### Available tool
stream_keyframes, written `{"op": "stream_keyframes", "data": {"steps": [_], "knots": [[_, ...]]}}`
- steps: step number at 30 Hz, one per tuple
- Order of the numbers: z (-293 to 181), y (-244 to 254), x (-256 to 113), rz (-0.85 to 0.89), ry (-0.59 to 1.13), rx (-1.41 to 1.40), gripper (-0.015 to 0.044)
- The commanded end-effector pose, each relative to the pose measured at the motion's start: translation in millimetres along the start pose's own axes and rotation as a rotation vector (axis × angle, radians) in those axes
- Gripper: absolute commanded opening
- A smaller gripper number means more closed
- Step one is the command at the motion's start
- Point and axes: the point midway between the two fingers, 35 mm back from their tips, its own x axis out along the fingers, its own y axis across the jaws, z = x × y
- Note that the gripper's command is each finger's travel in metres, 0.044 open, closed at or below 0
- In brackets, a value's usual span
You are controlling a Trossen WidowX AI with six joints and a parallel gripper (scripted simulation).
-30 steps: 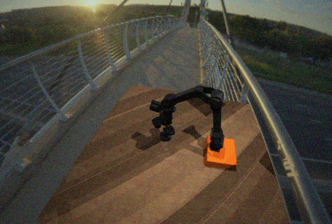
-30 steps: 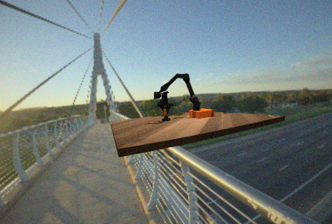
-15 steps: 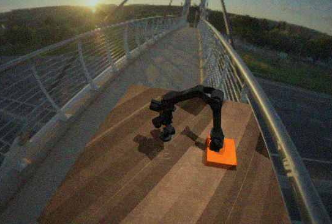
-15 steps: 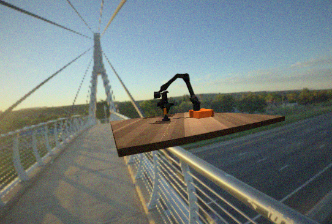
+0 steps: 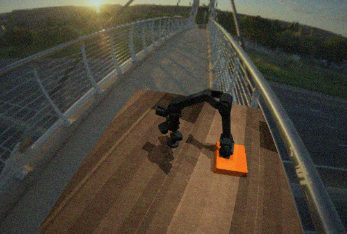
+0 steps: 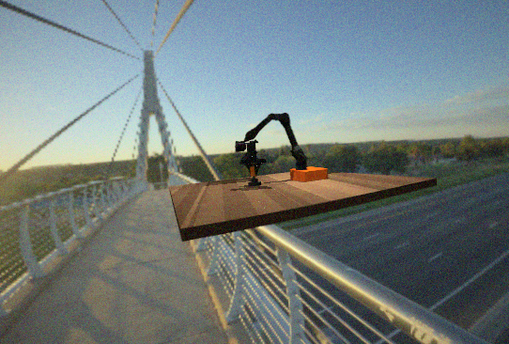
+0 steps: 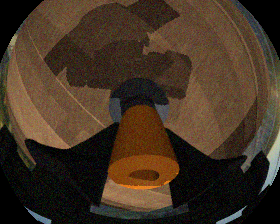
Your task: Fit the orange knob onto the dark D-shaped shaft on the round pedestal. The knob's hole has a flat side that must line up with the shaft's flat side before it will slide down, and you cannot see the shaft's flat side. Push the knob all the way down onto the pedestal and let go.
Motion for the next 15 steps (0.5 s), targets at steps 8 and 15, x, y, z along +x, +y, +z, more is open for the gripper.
{"op": "stream_keyframes", "data": {"steps": [8, 15], "knots": [[-0.7, 0.4, -1.5, -0.003, -0.003, -0.004, 0.0000], [-3.4, 2.4, -5.2, -0.003, -0.002, -0.049, 0.0000]]}}
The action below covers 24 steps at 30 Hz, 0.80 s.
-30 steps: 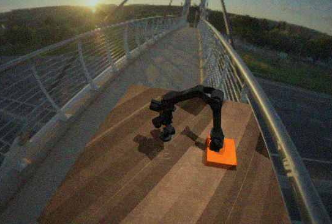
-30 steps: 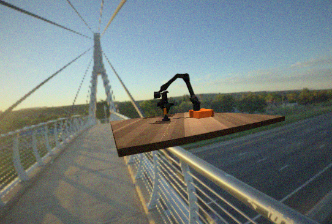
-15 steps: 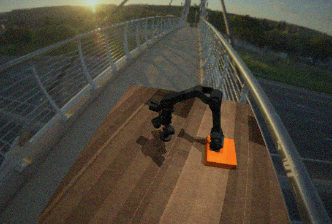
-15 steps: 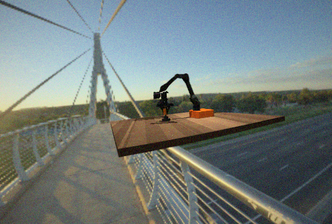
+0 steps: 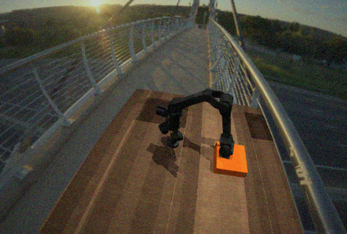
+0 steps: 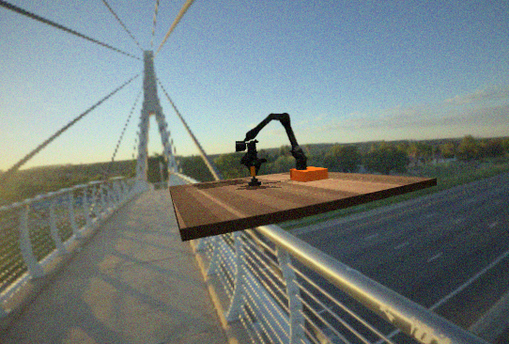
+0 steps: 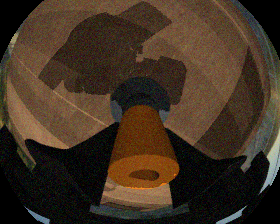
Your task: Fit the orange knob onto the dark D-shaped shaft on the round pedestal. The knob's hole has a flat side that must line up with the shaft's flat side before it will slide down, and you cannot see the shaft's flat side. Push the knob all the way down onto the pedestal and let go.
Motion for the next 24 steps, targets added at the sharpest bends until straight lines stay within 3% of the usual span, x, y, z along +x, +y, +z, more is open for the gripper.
{"op": "stream_keyframes", "data": {"steps": [1, 24], "knots": [[-2.5, 1.8, -3.9, -0.003, -0.003, -0.041, 0.0000], [0.1, -0.3, -0.7, -0.003, -0.003, -0.041, 0.0000]]}}
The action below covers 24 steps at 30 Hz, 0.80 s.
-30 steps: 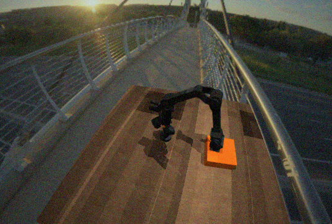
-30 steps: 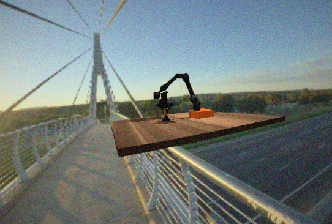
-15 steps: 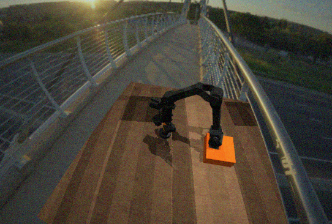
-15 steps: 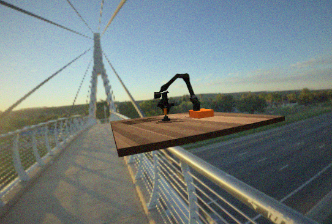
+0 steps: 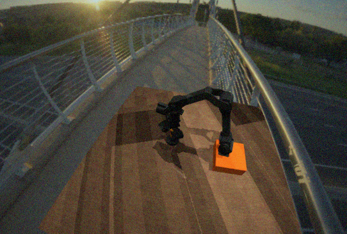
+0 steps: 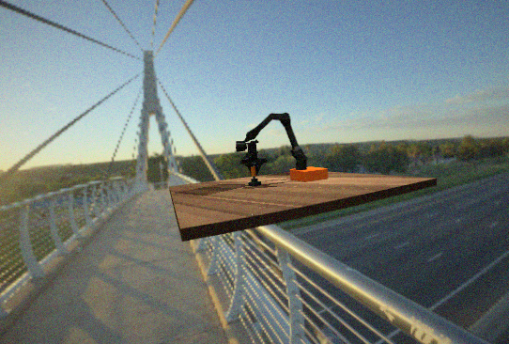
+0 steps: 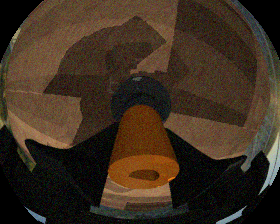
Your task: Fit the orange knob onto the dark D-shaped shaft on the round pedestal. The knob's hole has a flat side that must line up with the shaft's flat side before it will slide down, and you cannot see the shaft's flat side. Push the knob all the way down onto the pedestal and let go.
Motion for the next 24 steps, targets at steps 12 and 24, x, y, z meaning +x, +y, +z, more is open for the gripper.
{"op": "stream_keyframes", "data": {"steps": [12, 24], "knots": [[5.2, -4.4, -1.7, -0.003, -0.002, -0.056, 0.0000], [2.7, -2.4, -0.1, -0.002, -0.002, -0.056, 0.0000]]}}
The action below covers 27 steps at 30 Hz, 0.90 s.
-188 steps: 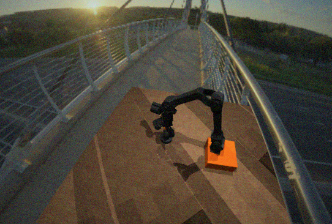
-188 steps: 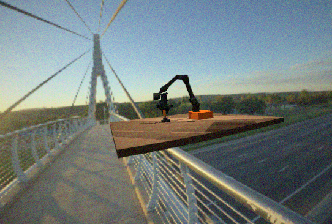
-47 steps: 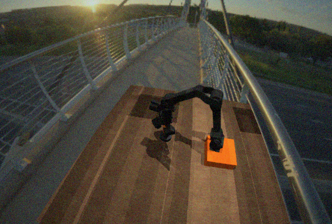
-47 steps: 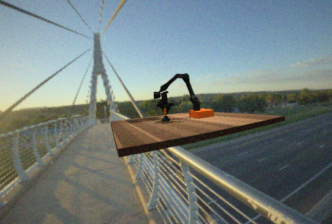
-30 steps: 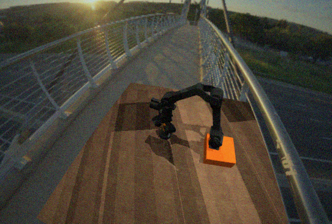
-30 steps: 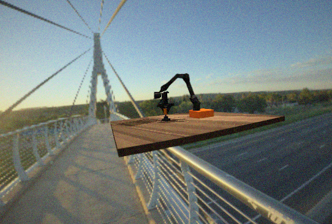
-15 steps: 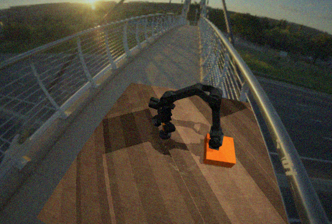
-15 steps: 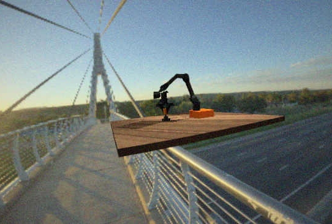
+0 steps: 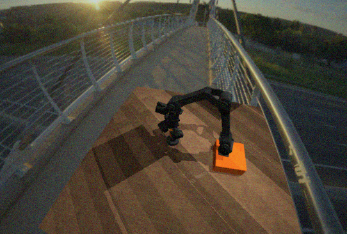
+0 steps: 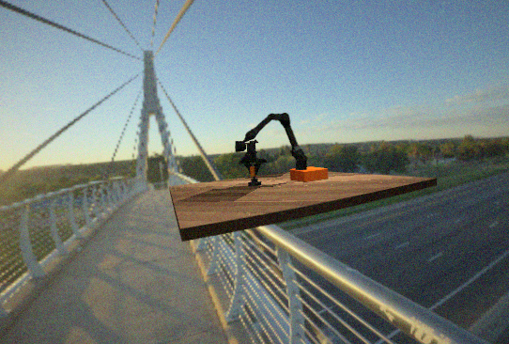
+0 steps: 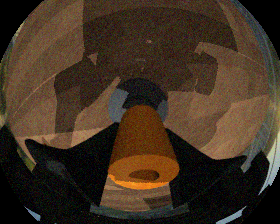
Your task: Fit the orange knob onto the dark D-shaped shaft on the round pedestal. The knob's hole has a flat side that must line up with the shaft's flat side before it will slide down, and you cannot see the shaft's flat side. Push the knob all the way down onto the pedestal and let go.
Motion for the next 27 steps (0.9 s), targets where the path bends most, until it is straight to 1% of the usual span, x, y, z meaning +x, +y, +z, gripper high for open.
{"op": "stream_keyframes", "data": {"steps": [1, 27], "knots": [[-1.3, 1.1, 0.4, -0.001, 0.000, -0.004, 0.0000], [-3.4, 3.3, 2.3, 0.000, 0.000, -0.025, 0.0000]]}}
